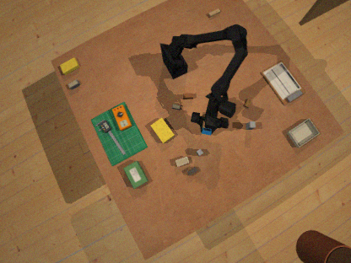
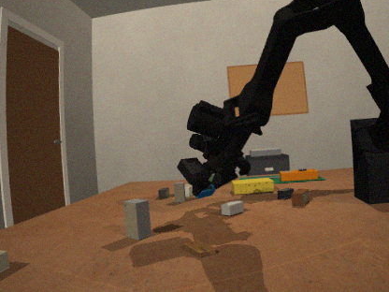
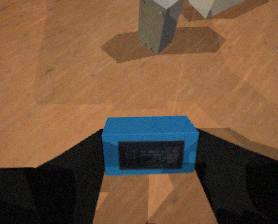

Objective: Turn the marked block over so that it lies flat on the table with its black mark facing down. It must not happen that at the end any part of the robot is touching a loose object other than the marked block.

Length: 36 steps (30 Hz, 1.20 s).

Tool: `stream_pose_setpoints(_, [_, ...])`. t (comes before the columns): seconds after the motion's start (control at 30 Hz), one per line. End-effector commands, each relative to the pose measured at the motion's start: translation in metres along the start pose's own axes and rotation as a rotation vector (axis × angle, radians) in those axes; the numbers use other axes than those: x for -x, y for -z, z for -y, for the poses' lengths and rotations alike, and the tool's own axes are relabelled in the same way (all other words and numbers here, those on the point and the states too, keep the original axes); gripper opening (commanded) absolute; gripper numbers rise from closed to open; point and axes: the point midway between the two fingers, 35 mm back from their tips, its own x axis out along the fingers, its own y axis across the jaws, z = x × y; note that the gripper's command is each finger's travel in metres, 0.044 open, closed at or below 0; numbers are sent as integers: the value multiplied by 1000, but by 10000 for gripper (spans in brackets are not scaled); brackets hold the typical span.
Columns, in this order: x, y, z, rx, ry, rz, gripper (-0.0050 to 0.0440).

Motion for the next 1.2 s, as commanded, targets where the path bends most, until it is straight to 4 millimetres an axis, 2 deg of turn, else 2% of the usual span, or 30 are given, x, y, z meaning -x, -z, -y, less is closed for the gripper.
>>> stream_pose_setpoints(0.0, [-3, -1, 2, -11, -8, 177, -50])
stream_pose_setpoints(0.27, [-5, -3, 2, -12, -8, 311, -50])
stream_pose_setpoints(1.17, [-4, -4, -1, -12, -16, 318, -50])
